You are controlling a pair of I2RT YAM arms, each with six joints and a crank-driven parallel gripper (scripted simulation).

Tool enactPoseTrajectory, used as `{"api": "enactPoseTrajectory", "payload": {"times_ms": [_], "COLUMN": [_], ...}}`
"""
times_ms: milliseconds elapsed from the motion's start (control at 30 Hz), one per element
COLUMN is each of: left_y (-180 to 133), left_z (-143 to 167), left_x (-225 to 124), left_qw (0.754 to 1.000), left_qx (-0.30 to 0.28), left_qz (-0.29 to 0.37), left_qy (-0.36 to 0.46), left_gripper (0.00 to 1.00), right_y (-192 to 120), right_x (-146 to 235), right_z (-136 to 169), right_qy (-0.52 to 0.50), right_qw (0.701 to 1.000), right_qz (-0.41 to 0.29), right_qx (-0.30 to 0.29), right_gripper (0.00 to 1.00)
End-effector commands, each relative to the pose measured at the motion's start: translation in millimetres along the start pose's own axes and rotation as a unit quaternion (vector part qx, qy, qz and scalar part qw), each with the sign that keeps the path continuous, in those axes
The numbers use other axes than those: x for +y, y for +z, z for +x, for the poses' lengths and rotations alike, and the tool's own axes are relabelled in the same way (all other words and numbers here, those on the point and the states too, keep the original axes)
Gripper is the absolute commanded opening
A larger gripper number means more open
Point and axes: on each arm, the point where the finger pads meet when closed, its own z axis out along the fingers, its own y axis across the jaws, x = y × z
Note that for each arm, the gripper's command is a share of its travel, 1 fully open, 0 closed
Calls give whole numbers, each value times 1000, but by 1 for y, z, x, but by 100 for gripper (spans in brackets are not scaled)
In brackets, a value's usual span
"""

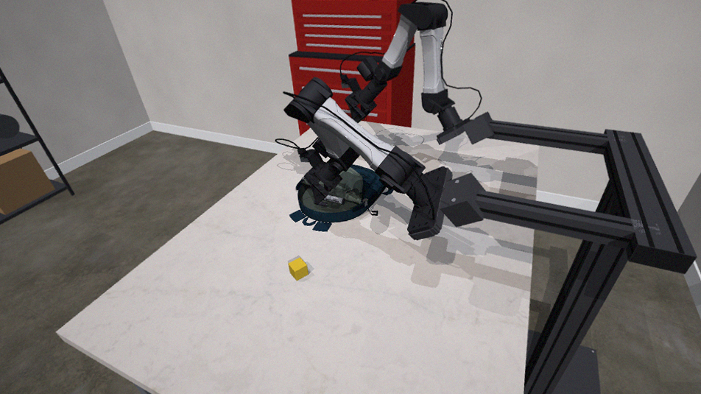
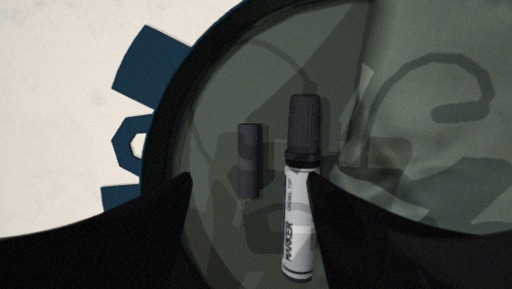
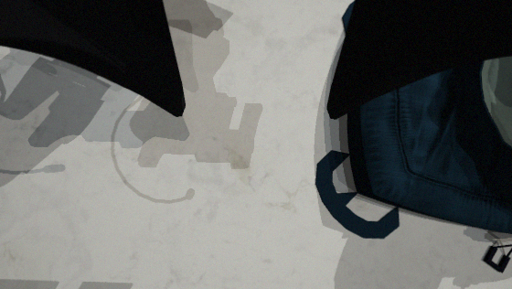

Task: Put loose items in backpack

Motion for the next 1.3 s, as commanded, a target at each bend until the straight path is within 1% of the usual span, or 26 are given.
{"api": "enactPoseTrajectory", "payload": {"times_ms": [0, 33, 267, 333, 833, 900, 1200, 1267], "left_y": [-3, -9, -32, -32, -82, -82, -112, -114], "left_z": [-30, -24, -21, -21, -15, -15, -13, -12], "left_x": [-7, -6, -5, -5, -5, -5, -4, -4], "left_qw": [999, 1000, 1000, 1000, 1000, 1000, 1000, 1000], "left_qx": [-27, -23, -22, -22, -15, -15, -14, -14], "left_qz": [7, 5, 5, 5, 6, 6, 5, 5], "left_qy": [-19, -19, -18, -18, -13, -13, -11, -11], "left_gripper": [76, 76, 76, 76, 76, 76, 76, 76], "right_y": [-1, -1, -1, -1, -1, -1, -1, -1], "right_x": [0, 0, 0, 0, 0, 0, 0, 0], "right_z": [-7, -7, -7, -7, -7, -7, -7, -7], "right_qy": [-2, -2, -2, -2, -2, -2, -2, -2], "right_qw": [1000, 1000, 1000, 1000, 1000, 1000, 1000, 1000], "right_qz": [0, 0, 0, 0, 0, 0, 0, 0], "right_qx": [-9, -9, -9, -9, -9, -9, -9, -9], "right_gripper": [90, 90, 90, 90, 90, 90, 90, 90]}}
